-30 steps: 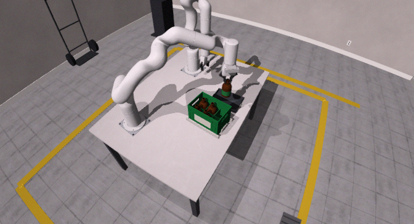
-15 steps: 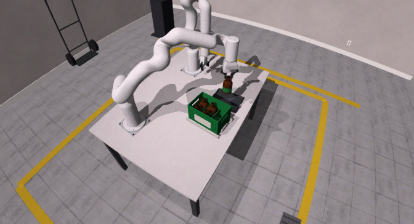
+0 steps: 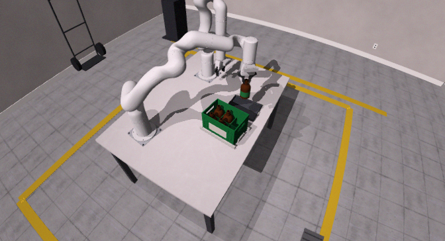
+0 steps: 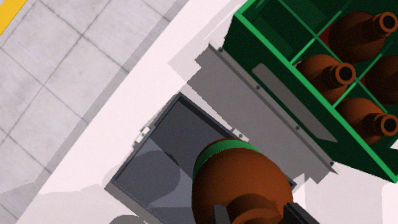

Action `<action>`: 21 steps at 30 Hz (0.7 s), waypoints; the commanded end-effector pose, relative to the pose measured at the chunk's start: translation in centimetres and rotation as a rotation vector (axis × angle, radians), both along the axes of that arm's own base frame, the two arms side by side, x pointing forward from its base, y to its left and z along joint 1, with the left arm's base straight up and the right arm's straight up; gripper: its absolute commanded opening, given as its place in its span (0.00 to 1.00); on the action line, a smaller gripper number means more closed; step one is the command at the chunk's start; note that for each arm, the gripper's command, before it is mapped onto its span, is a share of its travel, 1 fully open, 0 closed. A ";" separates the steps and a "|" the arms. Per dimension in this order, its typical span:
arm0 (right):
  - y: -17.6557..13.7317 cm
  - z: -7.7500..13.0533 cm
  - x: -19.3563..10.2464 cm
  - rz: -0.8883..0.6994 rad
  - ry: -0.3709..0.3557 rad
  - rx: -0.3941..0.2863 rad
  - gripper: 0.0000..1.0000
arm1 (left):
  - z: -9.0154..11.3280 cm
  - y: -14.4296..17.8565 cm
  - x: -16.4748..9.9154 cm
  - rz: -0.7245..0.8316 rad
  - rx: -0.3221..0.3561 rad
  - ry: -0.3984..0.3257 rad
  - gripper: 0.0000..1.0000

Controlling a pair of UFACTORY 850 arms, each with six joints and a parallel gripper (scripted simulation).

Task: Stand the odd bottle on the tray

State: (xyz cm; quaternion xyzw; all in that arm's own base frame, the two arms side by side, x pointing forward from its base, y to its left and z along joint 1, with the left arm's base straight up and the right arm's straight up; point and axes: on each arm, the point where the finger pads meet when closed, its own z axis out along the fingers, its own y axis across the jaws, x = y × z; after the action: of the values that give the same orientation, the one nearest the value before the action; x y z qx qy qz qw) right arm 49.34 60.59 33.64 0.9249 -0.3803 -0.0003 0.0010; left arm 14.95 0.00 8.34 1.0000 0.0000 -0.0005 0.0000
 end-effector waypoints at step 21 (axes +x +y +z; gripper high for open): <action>2.9 0.2 -1.1 0.000 -0.001 0.002 0.00 | 0.0 0.0 0.1 0.000 0.000 -0.001 1.00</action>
State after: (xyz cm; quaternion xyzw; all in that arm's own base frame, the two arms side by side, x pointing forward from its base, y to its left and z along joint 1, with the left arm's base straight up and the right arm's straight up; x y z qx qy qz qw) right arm 48.27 63.24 33.64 0.9249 -0.3803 -0.0003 0.0011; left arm 14.95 0.00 8.34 1.0000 0.0000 -0.0005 0.0000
